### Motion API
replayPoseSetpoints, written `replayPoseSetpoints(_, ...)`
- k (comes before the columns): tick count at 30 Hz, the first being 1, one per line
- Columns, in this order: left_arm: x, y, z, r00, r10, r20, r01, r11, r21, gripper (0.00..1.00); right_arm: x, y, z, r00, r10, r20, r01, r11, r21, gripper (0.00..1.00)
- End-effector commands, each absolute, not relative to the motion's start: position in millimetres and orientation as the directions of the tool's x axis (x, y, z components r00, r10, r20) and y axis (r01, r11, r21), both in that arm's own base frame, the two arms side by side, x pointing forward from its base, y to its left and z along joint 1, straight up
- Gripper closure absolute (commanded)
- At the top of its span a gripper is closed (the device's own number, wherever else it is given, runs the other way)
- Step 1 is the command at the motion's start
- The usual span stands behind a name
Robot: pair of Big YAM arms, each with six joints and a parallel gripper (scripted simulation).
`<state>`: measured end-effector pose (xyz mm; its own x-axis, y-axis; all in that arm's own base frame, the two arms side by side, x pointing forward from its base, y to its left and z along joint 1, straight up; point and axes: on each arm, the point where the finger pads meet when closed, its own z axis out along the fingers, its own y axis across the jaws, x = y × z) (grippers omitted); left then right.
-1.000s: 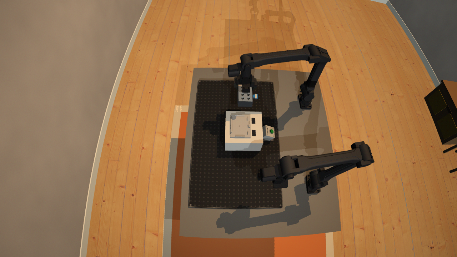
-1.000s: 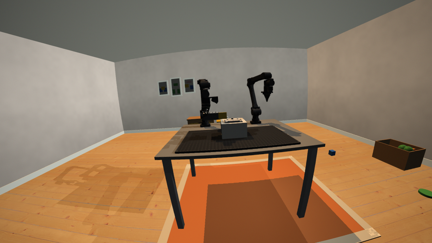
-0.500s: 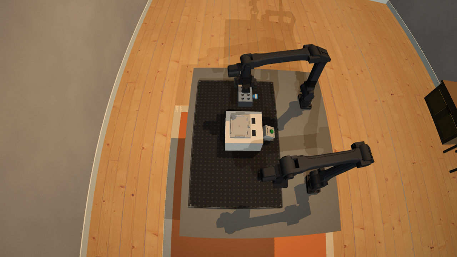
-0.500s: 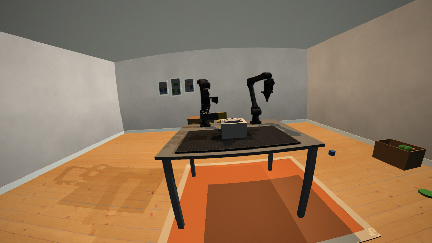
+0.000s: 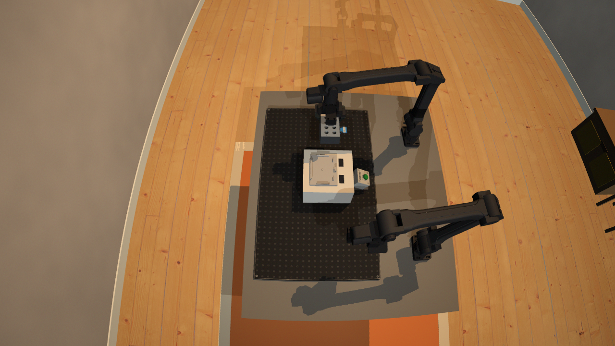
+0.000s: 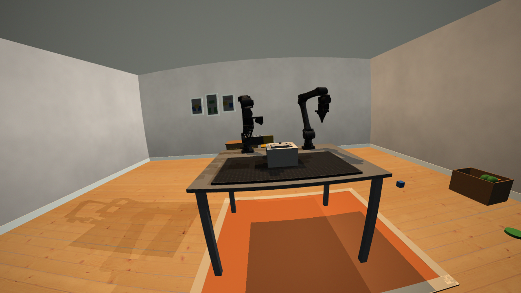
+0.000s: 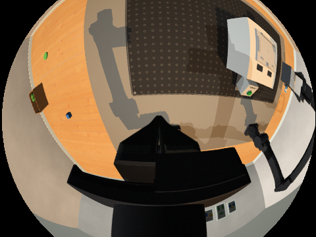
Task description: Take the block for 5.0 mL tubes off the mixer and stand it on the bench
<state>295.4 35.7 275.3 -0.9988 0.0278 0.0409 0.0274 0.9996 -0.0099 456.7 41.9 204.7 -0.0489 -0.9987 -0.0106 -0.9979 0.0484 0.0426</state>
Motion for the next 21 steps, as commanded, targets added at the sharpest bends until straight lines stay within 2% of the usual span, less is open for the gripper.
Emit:
replayPoseSetpoints(1,298.4,34.0,273.2,-0.998,0.028,0.056,0.028,1.0,-0.01,1.0,476.5,45.9,277.9,-0.041,-0.998,-0.041,-0.991,0.046,-0.122,1.0)
replayPoseSetpoints(21,299.0,34.1,272.9,-0.998,0.028,0.056,0.028,1.0,-0.01,1.0,476.4,44.8,279.7,-0.042,-0.998,-0.042,-0.991,0.047,-0.128,1.0)
